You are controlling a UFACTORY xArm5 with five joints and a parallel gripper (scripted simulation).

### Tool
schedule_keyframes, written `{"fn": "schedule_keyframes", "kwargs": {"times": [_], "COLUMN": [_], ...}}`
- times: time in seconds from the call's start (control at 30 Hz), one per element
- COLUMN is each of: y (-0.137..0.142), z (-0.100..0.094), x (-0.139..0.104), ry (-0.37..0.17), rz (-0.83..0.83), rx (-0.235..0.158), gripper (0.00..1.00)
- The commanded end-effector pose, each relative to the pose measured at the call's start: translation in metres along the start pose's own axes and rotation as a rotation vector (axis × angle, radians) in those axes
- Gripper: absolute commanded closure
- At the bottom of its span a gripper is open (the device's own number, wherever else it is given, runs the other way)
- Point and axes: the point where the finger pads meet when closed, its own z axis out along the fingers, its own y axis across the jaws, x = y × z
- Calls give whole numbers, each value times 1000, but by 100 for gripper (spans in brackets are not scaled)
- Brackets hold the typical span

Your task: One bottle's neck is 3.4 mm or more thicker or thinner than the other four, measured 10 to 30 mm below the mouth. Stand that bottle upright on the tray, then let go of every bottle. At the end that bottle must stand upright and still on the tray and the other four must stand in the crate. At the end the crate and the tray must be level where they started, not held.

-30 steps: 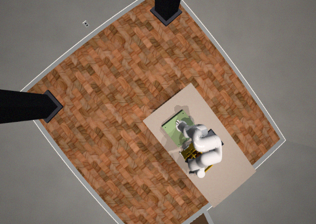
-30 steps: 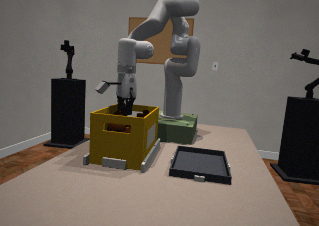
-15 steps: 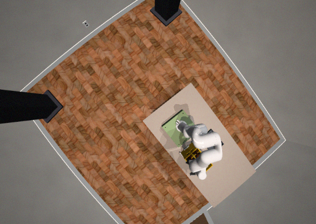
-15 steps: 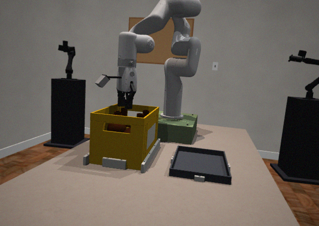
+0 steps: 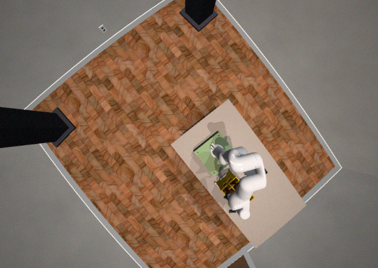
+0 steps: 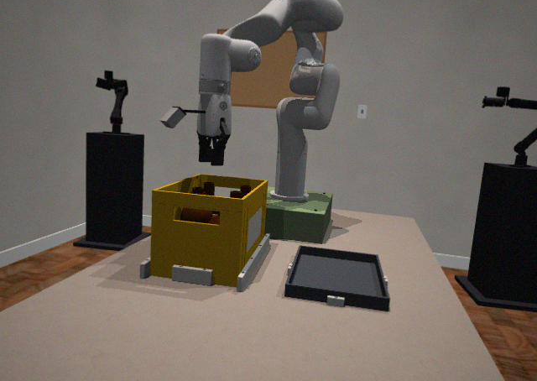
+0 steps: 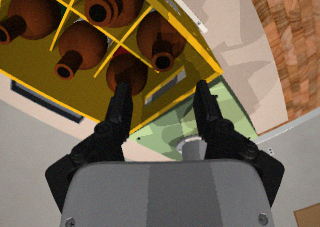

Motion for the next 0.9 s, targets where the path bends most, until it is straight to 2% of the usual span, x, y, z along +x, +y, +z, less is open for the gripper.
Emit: {"fn": "schedule_keyframes", "kwargs": {"times": [0.0,0.37,0.4,0.87], "y": [0,0,0,0], "z": [-7,-15,-15,-15], "x": [1,1,1,1], "ry": [2,2,2,2], "rz": [0,0,0,0], "rx": [1,1,1,1], "gripper": [35,35,100,100]}}
